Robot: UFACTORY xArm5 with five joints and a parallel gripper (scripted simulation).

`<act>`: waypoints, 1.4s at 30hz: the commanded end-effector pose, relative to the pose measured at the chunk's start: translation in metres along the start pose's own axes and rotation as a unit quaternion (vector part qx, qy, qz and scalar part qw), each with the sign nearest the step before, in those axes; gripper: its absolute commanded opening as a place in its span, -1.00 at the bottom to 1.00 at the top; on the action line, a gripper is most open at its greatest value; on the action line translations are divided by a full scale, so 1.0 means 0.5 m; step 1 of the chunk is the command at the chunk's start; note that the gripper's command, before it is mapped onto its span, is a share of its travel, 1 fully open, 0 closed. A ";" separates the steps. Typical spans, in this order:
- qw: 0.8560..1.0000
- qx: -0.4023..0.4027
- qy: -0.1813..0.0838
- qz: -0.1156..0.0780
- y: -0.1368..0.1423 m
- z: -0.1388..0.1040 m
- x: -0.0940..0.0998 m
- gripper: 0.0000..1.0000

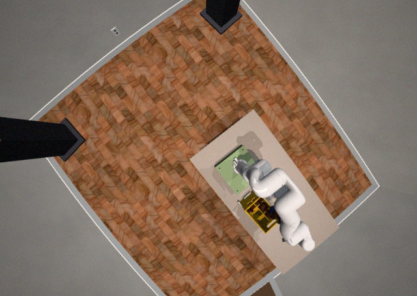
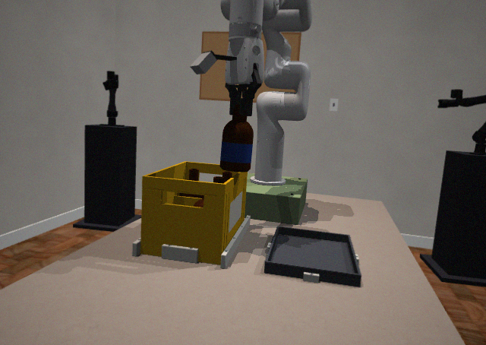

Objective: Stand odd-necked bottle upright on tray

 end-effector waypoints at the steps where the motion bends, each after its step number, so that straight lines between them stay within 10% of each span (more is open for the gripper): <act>1: 1.000 0.000 0.001 0.002 -0.015 -0.012 0.003 -1.00; 42: 1.000 0.000 -0.001 0.003 -0.131 -0.127 0.003 -1.00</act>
Point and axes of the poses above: the point where the finger pads meet when closed, its own x axis back along the fingers, its own y axis across the jaws, z = x × y, the point moved 5 cm from there along x, back along the fingers, and after that the axes turned 4 degrees about -x, right-handed, at the moved point
